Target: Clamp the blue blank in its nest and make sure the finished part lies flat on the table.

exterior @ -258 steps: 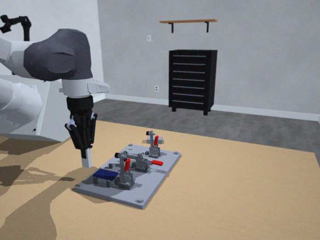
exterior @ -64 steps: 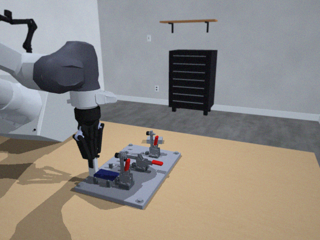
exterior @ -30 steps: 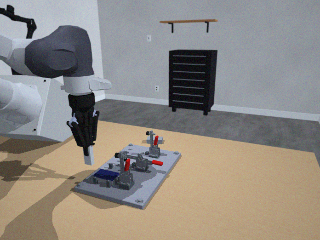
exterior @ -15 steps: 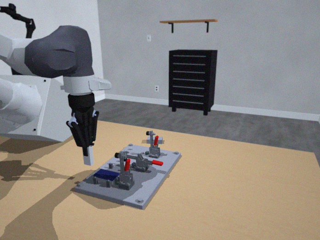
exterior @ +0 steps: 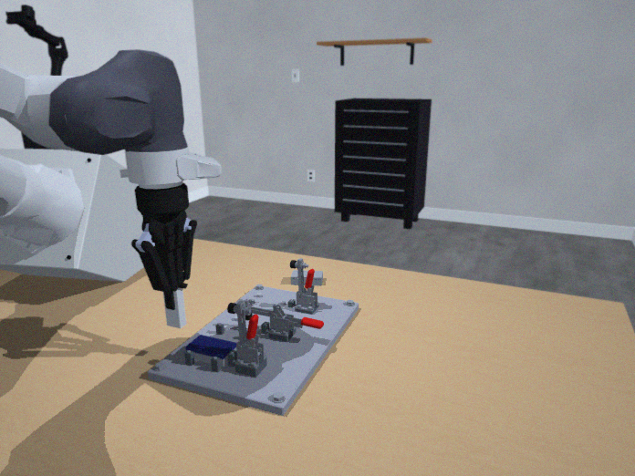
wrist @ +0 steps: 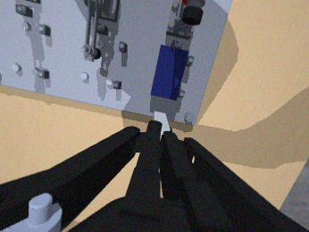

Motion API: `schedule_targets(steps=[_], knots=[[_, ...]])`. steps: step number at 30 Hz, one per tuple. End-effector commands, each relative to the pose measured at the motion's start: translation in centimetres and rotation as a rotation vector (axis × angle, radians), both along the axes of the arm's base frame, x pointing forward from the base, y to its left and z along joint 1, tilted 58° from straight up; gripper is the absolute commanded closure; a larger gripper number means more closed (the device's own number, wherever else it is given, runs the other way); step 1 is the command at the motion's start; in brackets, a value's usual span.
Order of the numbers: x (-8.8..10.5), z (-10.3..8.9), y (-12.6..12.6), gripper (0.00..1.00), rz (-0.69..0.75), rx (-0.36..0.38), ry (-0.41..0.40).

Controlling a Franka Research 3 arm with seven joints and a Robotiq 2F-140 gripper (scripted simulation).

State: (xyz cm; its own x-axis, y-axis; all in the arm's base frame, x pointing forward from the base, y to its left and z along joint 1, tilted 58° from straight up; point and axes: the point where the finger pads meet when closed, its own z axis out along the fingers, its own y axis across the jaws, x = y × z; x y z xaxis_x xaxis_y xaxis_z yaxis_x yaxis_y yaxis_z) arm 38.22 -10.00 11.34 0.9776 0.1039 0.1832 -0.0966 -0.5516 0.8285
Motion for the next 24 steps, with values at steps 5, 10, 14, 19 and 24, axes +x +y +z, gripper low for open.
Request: schedule_targets(steps=[5,10,14,19,24], knots=[[0.9,-0.3,0.5,1.0,0.001,-0.001,0.004],[3.0,-1.2,1.6,1.0,0.001,-0.001,0.004],[5.0,-2.0,2.5,1.0,0.001,-0.001,0.004],[6.6,-2.6,3.3,1.0,0.001,-0.001,0.004],[6.9,-2.7,3.4,1.0,0.001,-0.001,0.004]])
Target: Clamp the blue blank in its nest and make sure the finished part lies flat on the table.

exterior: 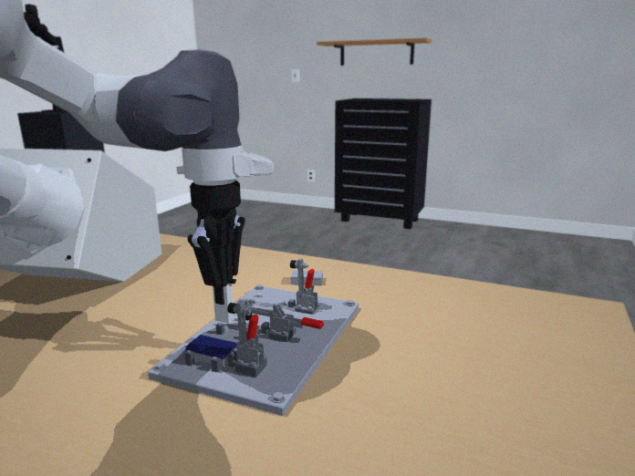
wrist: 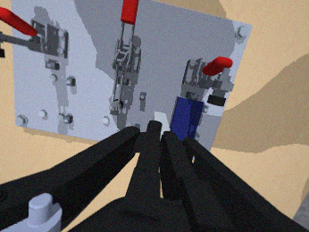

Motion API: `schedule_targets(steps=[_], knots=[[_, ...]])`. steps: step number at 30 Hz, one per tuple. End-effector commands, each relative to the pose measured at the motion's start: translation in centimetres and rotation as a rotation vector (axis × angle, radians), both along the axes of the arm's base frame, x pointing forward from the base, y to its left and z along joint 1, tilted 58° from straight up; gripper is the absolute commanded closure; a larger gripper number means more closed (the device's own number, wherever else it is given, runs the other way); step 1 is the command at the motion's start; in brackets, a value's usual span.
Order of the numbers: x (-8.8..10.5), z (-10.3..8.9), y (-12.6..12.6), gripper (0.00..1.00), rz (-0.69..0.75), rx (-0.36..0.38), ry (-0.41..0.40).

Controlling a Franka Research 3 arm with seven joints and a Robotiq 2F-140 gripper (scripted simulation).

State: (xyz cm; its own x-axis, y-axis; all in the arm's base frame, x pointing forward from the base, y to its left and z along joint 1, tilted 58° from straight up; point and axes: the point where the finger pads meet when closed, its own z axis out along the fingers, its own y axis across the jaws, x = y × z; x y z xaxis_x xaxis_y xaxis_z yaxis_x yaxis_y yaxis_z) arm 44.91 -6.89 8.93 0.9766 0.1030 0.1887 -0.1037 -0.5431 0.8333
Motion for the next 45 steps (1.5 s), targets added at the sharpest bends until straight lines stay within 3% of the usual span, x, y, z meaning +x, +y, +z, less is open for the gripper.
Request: schedule_targets(steps=[1,19,45], knots=[[0.2,-0.3,0.3,1.0,0.004,0.008,0.011],[0.9,-2.1,-2.5,1.0,0.004,0.008,0.011],[1.1,-2.4,-2.9,1.0,0.004,0.008,0.011]])
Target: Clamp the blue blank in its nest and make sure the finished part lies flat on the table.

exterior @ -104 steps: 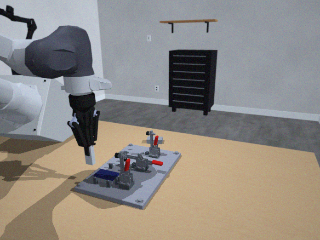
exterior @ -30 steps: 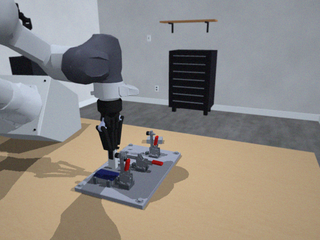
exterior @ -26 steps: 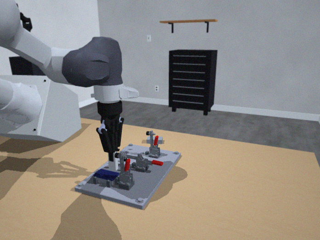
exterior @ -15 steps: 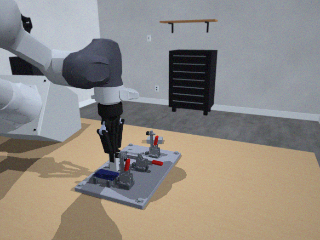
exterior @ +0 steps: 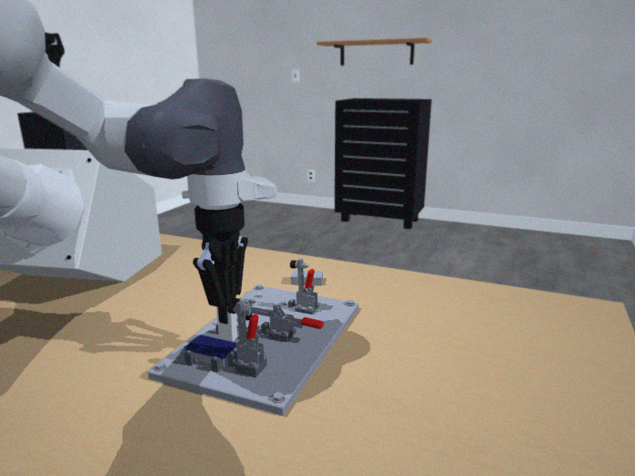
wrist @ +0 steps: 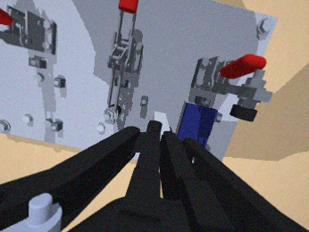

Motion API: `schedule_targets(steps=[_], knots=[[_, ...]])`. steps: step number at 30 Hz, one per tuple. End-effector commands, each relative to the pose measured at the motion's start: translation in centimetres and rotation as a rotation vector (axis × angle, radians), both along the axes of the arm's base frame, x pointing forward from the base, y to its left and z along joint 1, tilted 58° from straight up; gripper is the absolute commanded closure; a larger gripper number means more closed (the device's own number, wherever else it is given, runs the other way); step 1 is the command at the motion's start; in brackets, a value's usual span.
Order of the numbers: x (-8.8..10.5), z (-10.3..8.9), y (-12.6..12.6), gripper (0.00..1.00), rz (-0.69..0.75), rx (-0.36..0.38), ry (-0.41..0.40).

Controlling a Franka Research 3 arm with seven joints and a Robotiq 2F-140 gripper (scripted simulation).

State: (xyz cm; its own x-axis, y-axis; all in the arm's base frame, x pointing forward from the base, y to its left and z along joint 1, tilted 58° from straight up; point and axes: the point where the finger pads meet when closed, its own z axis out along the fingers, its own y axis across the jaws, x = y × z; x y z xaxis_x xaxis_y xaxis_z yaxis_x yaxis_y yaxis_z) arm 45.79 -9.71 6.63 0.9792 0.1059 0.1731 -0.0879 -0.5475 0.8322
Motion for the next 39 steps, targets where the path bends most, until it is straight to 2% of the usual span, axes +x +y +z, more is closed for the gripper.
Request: schedule_targets(steps=[1,39], knots=[[0.27,-0.17,-0.12,1.0,0.0,0.004,-0.006],[0.26,0.15,-0.42,1.0,0.0,0.004,-0.006]])
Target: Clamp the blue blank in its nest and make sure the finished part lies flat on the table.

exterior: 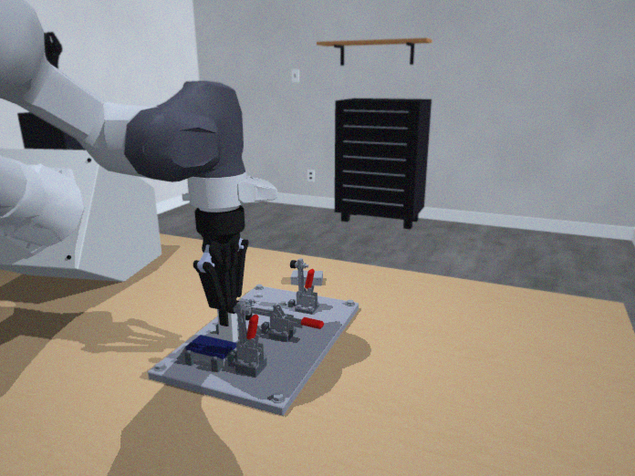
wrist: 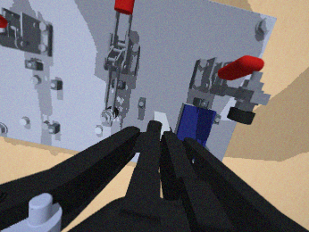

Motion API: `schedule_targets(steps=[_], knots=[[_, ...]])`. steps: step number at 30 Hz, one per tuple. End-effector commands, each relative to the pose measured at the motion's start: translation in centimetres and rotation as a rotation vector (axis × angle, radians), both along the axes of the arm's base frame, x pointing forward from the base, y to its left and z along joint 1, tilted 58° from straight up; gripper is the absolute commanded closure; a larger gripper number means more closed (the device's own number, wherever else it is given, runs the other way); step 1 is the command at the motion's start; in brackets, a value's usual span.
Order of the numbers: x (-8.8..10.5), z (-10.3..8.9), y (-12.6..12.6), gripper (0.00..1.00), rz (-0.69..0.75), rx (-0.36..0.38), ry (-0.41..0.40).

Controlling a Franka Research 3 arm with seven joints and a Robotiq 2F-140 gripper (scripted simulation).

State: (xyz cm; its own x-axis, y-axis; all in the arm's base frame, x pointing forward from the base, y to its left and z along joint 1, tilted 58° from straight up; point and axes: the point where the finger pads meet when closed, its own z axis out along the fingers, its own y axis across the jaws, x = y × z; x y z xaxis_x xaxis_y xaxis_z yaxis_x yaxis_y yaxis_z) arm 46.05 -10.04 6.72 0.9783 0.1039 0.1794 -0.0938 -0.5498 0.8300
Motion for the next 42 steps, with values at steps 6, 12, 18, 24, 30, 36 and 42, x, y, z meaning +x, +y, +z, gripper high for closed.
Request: schedule_targets(steps=[6,12,18,24,30,36,42], knots=[[-0.04,0.36,-0.28,1.0,0.002,0.001,0.0],[-0.04,0.36,-0.28,1.0,0.002,0.001,0.0],[-0.04,0.39,-0.3,1.0,0.002,0.001,0.0],[-0.07,0.69,-0.5,1.0,0.002,0.001,0.0],[-0.07,0.69,-0.5,1.0,0.002,0.001,0.0],[-0.08,0.72,-0.52,1.0,0.002,0.001,0.0],[-0.11,1.02,-0.72,1.0,0.002,0.001,0.0]])
